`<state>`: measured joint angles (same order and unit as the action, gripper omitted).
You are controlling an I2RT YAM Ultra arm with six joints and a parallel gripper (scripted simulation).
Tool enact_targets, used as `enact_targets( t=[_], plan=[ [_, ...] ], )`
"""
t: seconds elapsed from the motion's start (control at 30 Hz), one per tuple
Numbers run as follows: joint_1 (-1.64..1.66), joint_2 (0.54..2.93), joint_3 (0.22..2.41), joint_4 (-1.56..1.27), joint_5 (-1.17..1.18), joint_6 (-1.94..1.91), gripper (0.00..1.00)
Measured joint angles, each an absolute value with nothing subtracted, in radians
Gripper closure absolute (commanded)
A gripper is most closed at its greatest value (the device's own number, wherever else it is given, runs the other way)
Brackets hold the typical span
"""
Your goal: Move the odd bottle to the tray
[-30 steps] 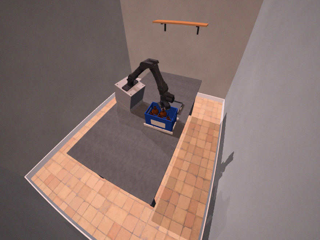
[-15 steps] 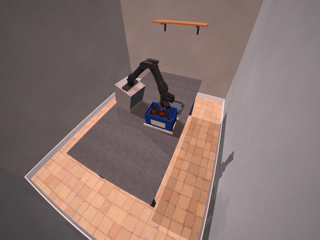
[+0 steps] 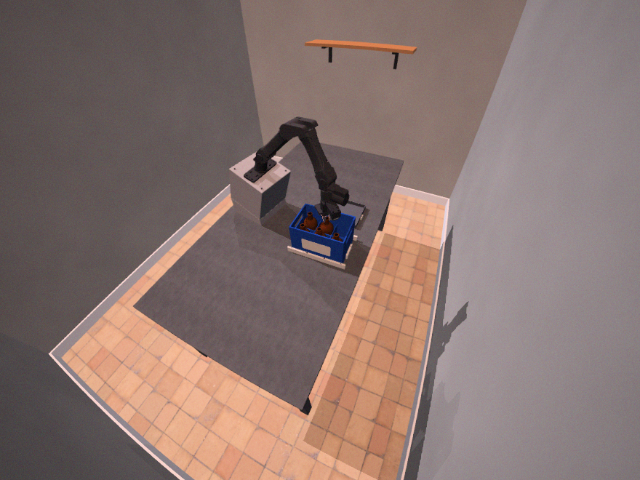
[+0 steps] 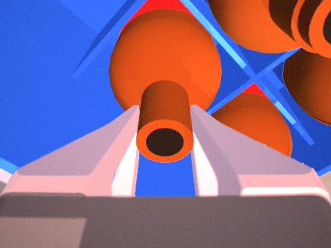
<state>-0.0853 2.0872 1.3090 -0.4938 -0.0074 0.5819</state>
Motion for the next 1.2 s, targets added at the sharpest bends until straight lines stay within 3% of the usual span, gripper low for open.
enact_targets(
  t=[1.0,1.03,1.2],
  plan=[
    [-0.085,2.087,1.309,-0.494,-0.007,0.582,1.00],
    [-0.085,2.087,1.309,-0.494,-0.007,0.582,0.39],
    [-0.085,2.087,1.309,-0.492,-0.007,0.582,0.39]
  ],
)
